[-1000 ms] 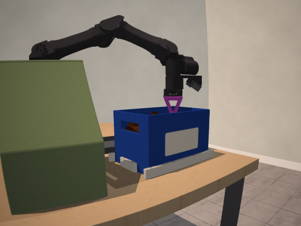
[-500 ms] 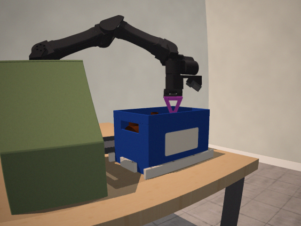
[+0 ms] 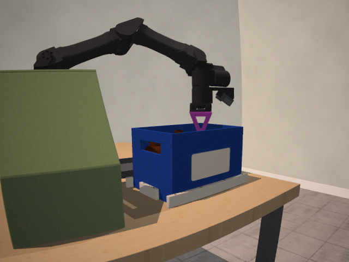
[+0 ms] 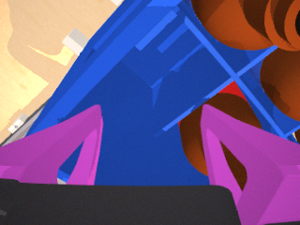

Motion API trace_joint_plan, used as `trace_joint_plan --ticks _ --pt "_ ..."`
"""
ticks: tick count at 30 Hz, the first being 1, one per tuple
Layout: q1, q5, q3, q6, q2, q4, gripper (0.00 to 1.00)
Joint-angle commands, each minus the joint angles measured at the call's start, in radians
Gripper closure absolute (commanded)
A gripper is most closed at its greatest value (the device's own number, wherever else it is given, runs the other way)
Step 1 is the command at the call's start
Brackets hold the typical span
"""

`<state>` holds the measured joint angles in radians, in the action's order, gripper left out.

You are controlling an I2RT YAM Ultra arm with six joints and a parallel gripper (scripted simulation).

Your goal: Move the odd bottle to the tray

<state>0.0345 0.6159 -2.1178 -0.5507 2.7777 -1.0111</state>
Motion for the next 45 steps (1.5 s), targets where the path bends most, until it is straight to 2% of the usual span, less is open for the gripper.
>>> trace_joint_plan --ticks 1,14,15,45 --pt "-0.019 -0.001 0.005 -0.008 -0.009 0.013 0.39" --pt "-0.019 -0.001 0.005 -0.008 -0.009 0.013 0.39" --pt "-0.019 -0.001 0.005 -0.008 -0.009 0.013 1.00" --pt "-0.019 -0.001 0.005 -0.008 -0.009 0.013 1.00"
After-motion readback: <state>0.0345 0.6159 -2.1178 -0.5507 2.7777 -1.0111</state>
